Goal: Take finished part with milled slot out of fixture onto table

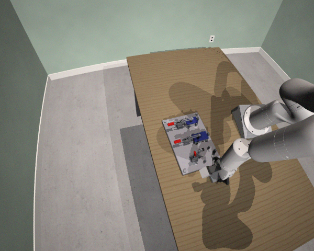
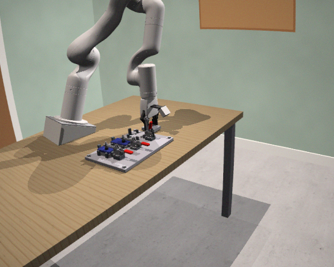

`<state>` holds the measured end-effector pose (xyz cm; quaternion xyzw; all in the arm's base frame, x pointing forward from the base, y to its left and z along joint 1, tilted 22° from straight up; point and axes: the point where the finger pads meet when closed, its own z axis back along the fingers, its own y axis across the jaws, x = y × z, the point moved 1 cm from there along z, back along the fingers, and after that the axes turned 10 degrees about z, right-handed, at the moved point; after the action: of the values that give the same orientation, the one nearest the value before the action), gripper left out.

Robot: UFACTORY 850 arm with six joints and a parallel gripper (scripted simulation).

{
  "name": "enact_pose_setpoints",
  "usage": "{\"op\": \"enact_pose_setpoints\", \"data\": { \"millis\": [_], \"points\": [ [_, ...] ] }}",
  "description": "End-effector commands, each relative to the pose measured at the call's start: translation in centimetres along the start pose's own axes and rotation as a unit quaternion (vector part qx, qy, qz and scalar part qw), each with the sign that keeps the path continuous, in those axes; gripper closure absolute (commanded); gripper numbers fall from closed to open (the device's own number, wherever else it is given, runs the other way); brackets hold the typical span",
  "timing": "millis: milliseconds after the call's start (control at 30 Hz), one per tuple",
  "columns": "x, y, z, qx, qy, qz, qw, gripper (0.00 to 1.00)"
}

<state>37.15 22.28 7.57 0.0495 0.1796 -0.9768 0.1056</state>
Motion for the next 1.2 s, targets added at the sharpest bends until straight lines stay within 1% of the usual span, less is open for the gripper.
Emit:
{"op": "enact_pose_setpoints", "data": {
  "millis": [0, 967, 1000, 1167],
  "points": [
    [-0.05, -0.01, -0.13, 0.0, 0.001, 0.0, 1.0, 1.0],
    [-0.05, -0.01, -0.38, 0.0, 0.001, 0.0, 1.0, 1.0],
    [-0.05, -0.01, -0.38, 0.0, 0.001, 0.0, 1.0, 0.05],
    [-0.05, -0.01, -0.38, 0.0, 0.001, 0.0, 1.0, 0.05]
  ]
}}
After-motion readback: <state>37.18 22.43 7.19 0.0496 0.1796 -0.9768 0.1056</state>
